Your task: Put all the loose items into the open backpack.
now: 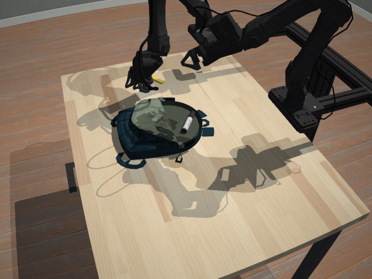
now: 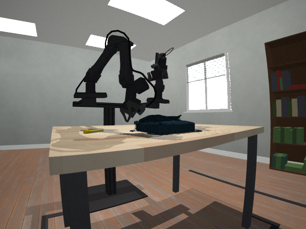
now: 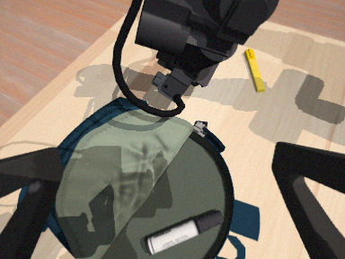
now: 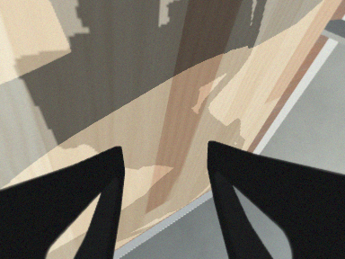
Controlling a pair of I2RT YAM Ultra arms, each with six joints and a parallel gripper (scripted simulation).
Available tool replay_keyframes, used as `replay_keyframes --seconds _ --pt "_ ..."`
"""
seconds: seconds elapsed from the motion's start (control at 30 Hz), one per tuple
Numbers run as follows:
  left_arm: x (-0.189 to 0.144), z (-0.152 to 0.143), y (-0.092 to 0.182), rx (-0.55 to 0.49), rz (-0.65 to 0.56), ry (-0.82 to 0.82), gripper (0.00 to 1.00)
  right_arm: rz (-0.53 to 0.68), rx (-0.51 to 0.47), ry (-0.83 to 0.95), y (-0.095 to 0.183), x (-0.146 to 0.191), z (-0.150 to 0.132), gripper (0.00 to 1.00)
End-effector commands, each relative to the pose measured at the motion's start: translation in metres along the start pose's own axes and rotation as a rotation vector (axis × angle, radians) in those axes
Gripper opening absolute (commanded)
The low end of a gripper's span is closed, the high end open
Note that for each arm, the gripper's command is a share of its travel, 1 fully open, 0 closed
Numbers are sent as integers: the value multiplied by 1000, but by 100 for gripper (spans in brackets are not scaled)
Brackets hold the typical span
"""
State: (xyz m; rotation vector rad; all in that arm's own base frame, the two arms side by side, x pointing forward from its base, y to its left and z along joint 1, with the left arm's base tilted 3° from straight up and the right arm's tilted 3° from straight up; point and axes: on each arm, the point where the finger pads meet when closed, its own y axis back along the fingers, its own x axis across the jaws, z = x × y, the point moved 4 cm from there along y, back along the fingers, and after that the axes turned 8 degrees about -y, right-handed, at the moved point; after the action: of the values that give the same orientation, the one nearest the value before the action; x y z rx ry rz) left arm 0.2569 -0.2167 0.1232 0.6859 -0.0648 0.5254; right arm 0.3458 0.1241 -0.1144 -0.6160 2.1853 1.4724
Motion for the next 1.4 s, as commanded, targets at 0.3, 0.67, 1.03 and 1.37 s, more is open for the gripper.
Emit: replay_keyframes --seconds 0.3,0.67,1.03,1.37 --pt "-80 5 -90 -173 -1 6 100 41 187 490 10 94 -58 41" --pt "-155 -27 -111 -233 -62 26 100 208 264 616 15 150 -106 41" --pt "-167 -42 -112 -218 -72 27 100 205 264 611 12 151 -108 41" --pt "-168 -42 -112 -219 -75 22 100 201 250 602 -4 152 -109 35"
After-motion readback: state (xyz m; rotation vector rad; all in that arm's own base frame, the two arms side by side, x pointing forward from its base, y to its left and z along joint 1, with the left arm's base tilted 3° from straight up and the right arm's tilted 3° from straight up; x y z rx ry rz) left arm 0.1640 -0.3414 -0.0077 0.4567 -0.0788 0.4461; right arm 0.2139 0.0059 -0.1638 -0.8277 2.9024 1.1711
